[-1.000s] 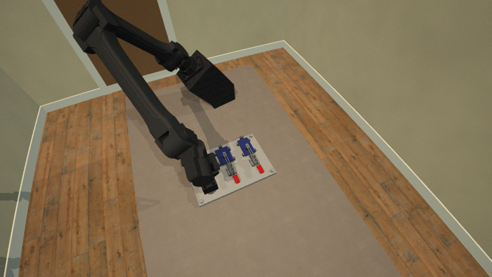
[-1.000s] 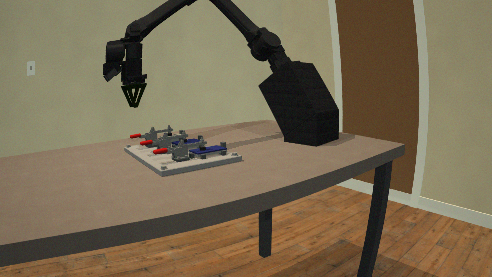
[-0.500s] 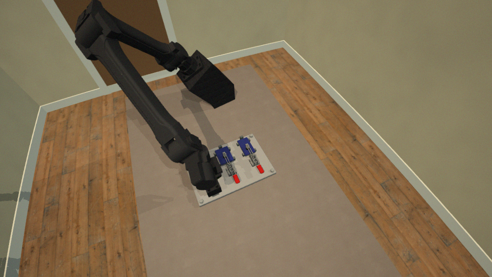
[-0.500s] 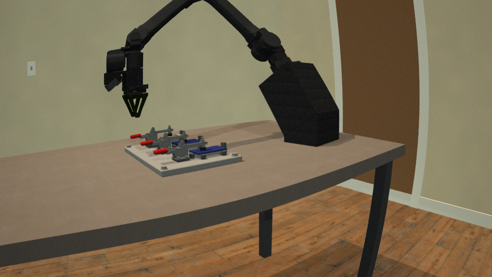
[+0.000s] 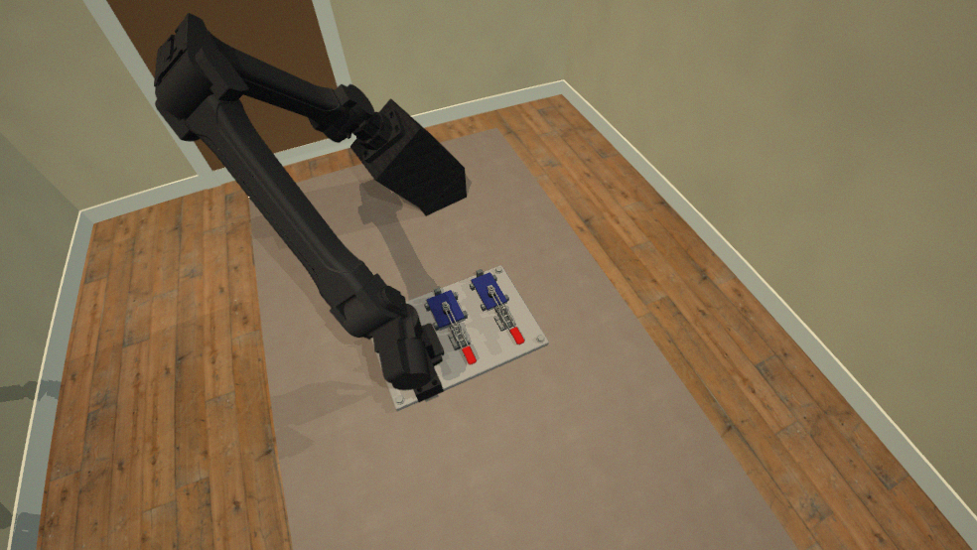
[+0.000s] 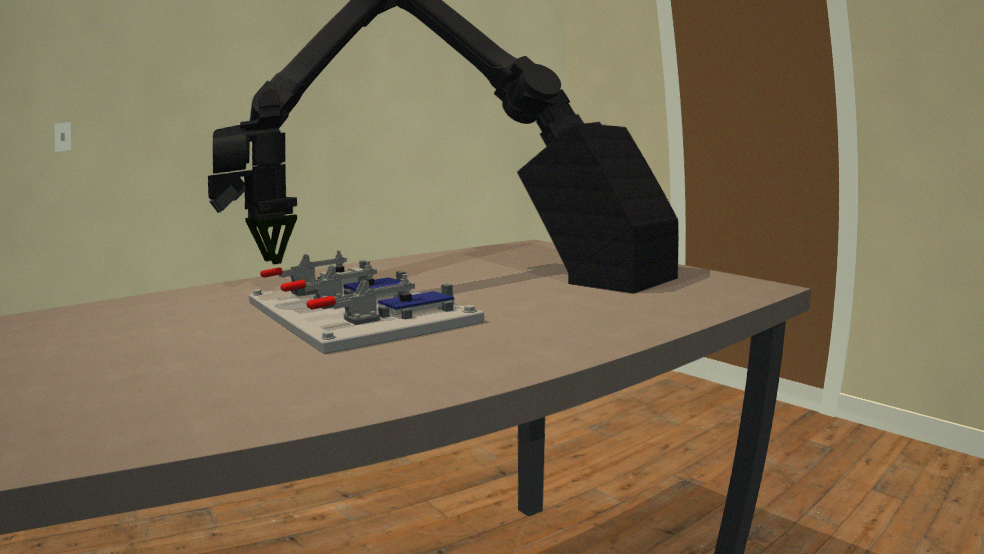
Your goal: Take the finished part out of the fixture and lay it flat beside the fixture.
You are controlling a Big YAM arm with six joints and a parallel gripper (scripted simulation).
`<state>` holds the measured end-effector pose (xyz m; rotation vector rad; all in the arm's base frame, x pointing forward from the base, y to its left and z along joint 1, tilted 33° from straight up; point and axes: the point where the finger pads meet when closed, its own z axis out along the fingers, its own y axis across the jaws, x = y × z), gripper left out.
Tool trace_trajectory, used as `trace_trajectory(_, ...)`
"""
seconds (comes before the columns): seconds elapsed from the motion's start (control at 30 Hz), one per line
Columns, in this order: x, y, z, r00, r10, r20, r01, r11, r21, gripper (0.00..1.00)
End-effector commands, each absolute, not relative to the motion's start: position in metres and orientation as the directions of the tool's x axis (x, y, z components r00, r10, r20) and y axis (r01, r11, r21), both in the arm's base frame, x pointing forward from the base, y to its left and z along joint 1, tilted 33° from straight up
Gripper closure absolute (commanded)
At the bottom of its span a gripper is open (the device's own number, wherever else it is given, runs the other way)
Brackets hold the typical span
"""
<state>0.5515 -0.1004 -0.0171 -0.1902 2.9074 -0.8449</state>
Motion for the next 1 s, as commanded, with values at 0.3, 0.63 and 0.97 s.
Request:
trace_trajectory(0.3,0.5533,-0.1142,-0.0266,-0.988,-0.136,-0.074,-0.076,0.839,-0.539,0.55)
trace_trajectory(0.63,0.5522,-0.1168,-0.0277,-0.988,-0.133,-0.074,-0.072,0.839,-0.539,0.55)
trace_trajectory(0.97,0.553,-0.1187,-0.0275,-0.988,-0.13,-0.078,-0.067,0.839,-0.54,0.55)
